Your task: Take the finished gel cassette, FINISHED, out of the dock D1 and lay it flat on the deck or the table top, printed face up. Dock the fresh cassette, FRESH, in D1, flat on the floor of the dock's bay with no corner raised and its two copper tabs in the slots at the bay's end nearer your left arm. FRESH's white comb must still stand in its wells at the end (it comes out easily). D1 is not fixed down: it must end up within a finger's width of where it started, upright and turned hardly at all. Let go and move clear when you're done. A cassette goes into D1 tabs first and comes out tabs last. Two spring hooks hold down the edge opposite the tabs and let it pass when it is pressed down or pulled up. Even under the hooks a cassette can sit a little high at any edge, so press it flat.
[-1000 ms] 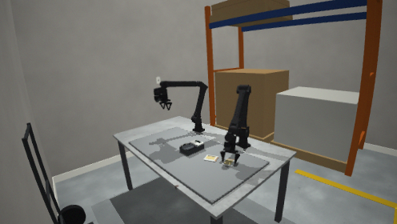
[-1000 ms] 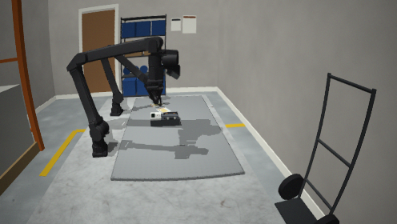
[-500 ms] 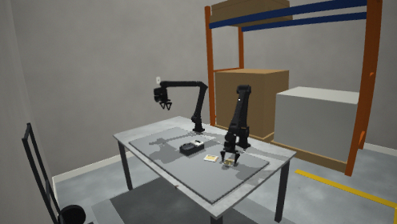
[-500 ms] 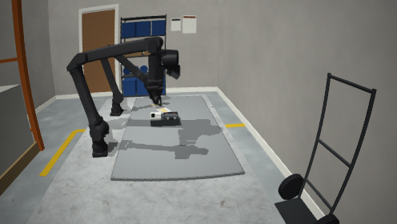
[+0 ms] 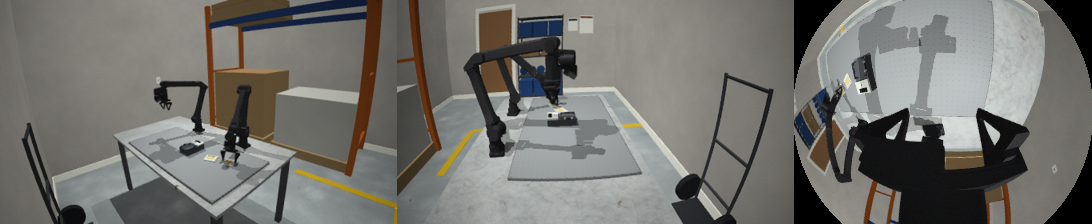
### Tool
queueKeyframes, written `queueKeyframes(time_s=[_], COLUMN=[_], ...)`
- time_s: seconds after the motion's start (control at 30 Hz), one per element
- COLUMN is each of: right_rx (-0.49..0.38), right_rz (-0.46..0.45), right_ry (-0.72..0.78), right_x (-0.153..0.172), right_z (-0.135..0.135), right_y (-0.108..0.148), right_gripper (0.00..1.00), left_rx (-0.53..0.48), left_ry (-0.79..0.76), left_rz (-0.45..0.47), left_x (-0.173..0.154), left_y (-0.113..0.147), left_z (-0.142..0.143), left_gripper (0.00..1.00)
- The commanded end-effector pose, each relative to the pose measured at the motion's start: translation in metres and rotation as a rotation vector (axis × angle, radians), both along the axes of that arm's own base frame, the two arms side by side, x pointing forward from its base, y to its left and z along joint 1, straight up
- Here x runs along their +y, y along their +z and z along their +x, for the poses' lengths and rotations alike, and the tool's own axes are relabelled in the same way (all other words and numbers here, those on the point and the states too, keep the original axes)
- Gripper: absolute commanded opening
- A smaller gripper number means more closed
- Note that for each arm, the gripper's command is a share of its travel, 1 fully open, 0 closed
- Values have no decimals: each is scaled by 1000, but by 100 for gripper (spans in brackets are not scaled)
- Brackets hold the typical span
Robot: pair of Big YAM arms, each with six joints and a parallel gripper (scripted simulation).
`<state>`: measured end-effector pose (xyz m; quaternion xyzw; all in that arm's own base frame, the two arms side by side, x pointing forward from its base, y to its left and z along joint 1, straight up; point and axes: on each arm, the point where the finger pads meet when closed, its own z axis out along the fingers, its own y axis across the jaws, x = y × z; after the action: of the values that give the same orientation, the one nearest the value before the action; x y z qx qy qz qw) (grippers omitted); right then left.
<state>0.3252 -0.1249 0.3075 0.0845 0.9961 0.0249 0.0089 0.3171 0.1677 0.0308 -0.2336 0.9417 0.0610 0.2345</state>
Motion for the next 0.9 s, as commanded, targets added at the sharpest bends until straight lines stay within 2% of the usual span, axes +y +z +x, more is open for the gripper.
queueKeyframes(time_s=[0.0,0.87], right_rx=[-18,-18], right_rz=[-5,-5], right_ry=[6,6], right_x=[-5,-5], right_z=[10,10], right_y=[18,18], right_gripper=[100,100], left_rx=[-3,-2], left_ry=[0,0], left_rz=[2,1], left_x=[0,-2], left_y=[4,11], left_z=[1,-3], left_gripper=[98,98])
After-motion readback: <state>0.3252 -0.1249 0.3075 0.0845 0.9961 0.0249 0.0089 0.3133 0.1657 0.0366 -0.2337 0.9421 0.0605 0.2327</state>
